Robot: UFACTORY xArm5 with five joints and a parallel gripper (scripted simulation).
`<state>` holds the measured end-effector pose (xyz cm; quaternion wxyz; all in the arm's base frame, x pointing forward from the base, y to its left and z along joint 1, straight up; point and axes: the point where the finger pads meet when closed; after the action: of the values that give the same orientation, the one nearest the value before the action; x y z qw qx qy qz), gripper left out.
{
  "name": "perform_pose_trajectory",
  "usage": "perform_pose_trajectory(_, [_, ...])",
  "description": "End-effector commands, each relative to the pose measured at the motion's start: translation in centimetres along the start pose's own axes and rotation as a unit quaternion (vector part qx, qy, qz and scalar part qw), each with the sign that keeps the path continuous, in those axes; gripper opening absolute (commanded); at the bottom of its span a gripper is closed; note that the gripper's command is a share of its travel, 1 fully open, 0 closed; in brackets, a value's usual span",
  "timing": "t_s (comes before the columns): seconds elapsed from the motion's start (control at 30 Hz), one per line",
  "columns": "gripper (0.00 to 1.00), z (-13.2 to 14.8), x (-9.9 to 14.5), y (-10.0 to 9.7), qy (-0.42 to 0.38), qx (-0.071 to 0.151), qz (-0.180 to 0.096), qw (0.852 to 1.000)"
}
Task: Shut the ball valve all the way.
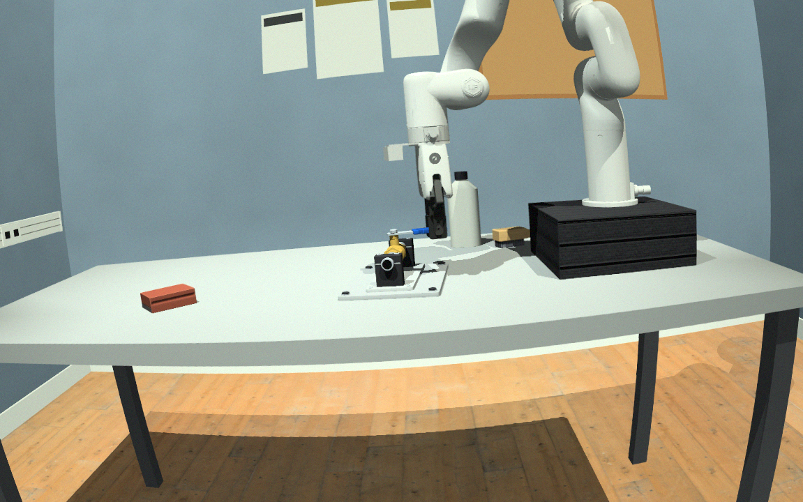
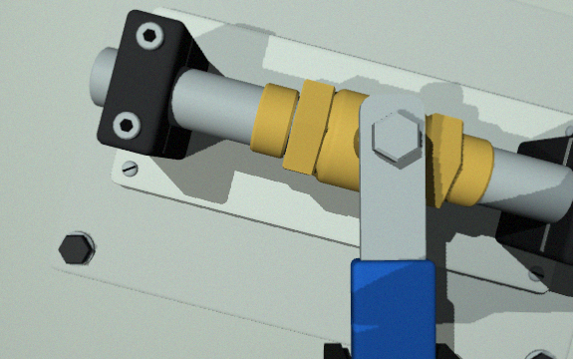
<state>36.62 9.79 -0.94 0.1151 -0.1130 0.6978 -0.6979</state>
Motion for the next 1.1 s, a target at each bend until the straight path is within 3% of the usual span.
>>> perform_pose_trajectory(0.0, [0.00, -0.2, -0.1, 0.0, 0.011, 0.000, 0.000, 1.000])
perform_pose_trajectory(1.07, [0.00, -1.7, -0.4, 0.0, 0.107, 0.000, 0.000, 0.994])
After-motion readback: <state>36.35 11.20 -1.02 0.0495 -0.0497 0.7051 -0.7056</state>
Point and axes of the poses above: the point where the finger pads meet when closed, its own y axis out along the fingers, its own z axis across the jaws, x = y × z, and after that the axes turned 8 degrees about -y, right-handed
